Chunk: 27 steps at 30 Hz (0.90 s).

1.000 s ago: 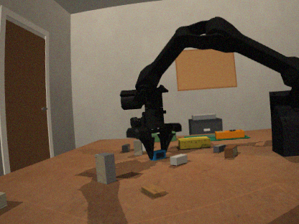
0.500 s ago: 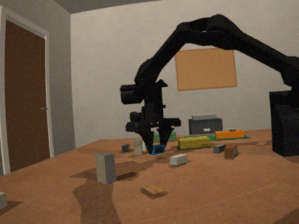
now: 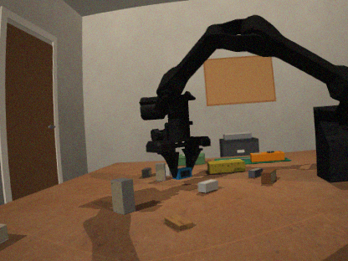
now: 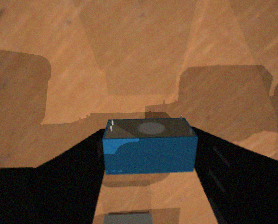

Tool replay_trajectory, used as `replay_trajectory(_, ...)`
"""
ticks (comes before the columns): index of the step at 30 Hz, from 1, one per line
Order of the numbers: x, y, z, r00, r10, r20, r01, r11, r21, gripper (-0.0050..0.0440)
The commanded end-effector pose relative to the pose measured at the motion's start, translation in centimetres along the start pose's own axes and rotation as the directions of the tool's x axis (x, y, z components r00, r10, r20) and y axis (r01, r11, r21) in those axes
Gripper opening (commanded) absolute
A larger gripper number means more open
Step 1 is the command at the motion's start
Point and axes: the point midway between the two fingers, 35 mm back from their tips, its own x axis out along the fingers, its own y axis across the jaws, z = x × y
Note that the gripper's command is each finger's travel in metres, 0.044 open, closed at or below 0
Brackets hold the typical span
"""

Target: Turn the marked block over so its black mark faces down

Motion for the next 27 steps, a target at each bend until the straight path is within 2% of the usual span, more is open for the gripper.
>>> replay_trajectory(1,-0.8,1.0,-0.1,0.999,0.006,0.035,-0.005,1.000,-0.017,-0.0050)
replay_trajectory(9,-0.8,1.0,0.2,0.985,0.009,0.170,-0.006,1.000,-0.016,-0.0050)
replay_trajectory(15,-0.8,1.0,0.5,0.937,0.012,0.350,-0.007,1.000,-0.015,-0.0050)
replay_trajectory(17,-0.8,1.0,0.5,0.937,0.012,0.350,-0.007,1.000,-0.015,-0.0050)
replay_trajectory(22,-0.7,0.9,0.9,0.842,0.016,0.540,-0.010,1.000,-0.013,-0.0050)
replay_trajectory(24,-0.7,1.0,1.0,0.787,0.018,0.617,-0.013,1.000,-0.013,-0.0050)
replay_trajectory(27,-0.7,0.9,1.3,0.685,0.019,0.728,-0.013,1.000,-0.013,-0.0050)
